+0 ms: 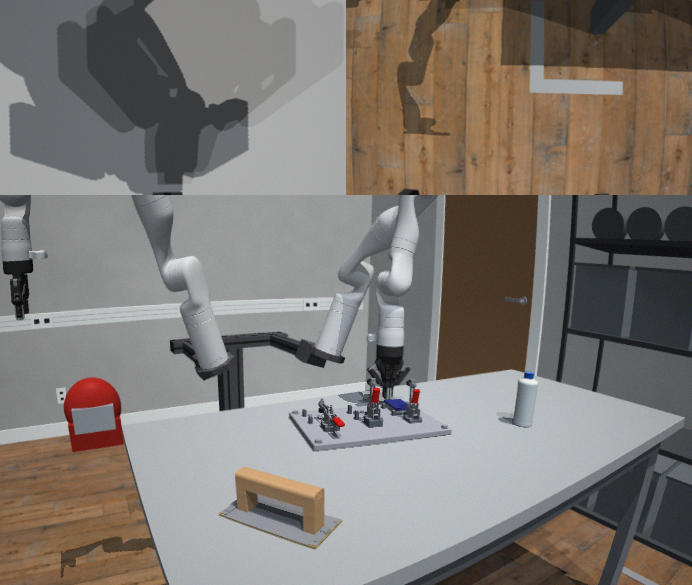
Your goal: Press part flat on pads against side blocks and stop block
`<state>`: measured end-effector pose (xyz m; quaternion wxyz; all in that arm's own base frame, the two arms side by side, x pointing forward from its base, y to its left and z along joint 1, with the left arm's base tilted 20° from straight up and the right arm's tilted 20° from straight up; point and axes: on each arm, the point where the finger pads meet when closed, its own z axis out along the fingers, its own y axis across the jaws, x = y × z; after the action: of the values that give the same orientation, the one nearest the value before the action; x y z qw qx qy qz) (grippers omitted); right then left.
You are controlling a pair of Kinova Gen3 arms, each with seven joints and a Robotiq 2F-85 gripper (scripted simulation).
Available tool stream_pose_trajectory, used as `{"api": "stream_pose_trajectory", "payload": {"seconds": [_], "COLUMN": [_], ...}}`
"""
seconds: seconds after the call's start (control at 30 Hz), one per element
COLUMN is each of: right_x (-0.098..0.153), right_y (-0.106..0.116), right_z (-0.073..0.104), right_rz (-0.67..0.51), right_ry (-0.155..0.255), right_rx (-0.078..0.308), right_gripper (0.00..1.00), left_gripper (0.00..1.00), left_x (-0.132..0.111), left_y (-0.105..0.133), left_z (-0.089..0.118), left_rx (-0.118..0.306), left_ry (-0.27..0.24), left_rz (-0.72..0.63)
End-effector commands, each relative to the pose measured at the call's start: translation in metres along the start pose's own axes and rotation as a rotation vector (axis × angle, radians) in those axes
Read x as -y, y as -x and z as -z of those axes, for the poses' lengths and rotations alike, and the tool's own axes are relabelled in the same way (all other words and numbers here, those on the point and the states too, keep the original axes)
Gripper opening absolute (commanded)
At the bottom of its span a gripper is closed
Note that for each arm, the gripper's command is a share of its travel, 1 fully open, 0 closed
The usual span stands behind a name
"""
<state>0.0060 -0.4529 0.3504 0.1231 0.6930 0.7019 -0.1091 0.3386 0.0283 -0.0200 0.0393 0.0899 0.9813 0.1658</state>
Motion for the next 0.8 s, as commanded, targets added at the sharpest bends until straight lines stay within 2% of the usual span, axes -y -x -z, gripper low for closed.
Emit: {"api": "stream_pose_trajectory", "payload": {"seconds": [0.0,0.77], "right_x": [0.0002,0.0002], "right_y": [0.0004,0.0004], "right_z": [0.0007,0.0007], "right_rz": [0.0,0.0], "right_ry": [0.001,0.001], "right_rx": [0.002,0.002], "right_gripper": [1.0,1.0], "left_gripper": [0.099,0.099], "left_x": [0.0001,0.0001], "left_y": [0.0004,0.0044], "left_z": [0.0004,0.0004], "left_rx": [0.001,0.001], "left_ry": [0.0,0.0], "left_rz": [0.0,0.0]}}
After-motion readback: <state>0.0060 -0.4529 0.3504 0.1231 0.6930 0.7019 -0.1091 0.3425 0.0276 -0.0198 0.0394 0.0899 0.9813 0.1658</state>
